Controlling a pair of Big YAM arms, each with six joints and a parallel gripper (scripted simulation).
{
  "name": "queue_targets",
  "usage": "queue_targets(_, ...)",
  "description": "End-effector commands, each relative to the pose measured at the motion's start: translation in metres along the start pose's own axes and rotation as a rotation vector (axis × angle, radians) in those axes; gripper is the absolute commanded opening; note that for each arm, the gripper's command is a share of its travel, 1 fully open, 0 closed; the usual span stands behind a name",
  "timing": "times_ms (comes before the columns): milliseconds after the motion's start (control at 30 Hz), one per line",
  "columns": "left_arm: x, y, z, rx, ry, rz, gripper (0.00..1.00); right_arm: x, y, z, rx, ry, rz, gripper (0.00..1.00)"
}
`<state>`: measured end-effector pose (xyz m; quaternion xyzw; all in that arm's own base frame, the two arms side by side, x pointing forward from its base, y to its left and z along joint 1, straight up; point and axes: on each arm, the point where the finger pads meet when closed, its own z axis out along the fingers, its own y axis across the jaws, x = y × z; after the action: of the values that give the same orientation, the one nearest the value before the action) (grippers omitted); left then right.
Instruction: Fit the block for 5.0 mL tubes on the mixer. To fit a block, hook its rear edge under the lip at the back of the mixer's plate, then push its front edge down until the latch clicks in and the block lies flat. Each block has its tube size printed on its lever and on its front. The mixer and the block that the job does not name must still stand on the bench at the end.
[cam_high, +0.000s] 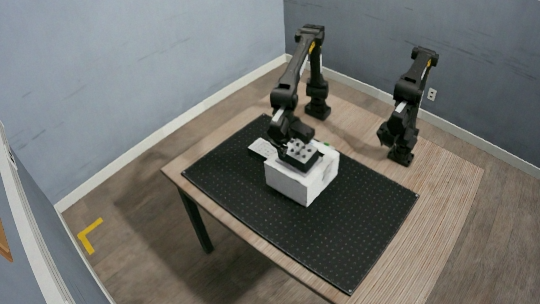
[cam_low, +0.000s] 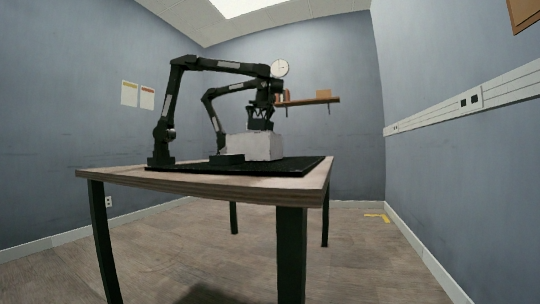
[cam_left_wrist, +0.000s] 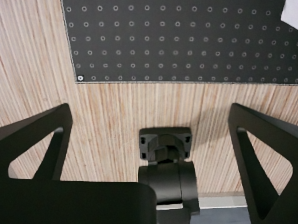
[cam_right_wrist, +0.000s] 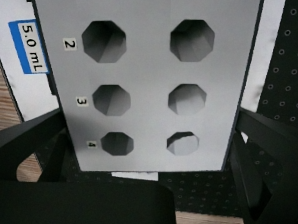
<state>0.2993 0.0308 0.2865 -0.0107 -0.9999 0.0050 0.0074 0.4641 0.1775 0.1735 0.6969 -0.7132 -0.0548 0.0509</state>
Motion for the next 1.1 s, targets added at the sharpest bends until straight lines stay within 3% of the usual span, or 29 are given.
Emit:
queue_targets(0, -0.019, 0.006, -0.023, -0.008, -0.059, -0.018, 1.00, -0.006, -0.015, -0.026, 0.053, -0.017, 0.002, 0.00)
queue_targets(1067, 0.002, 0.003, 0.010, 0.006, 0.039, -0.019, 1.00, -0.002, -0.017, -0.029, 0.088, -0.001, 0.020, 0.00)
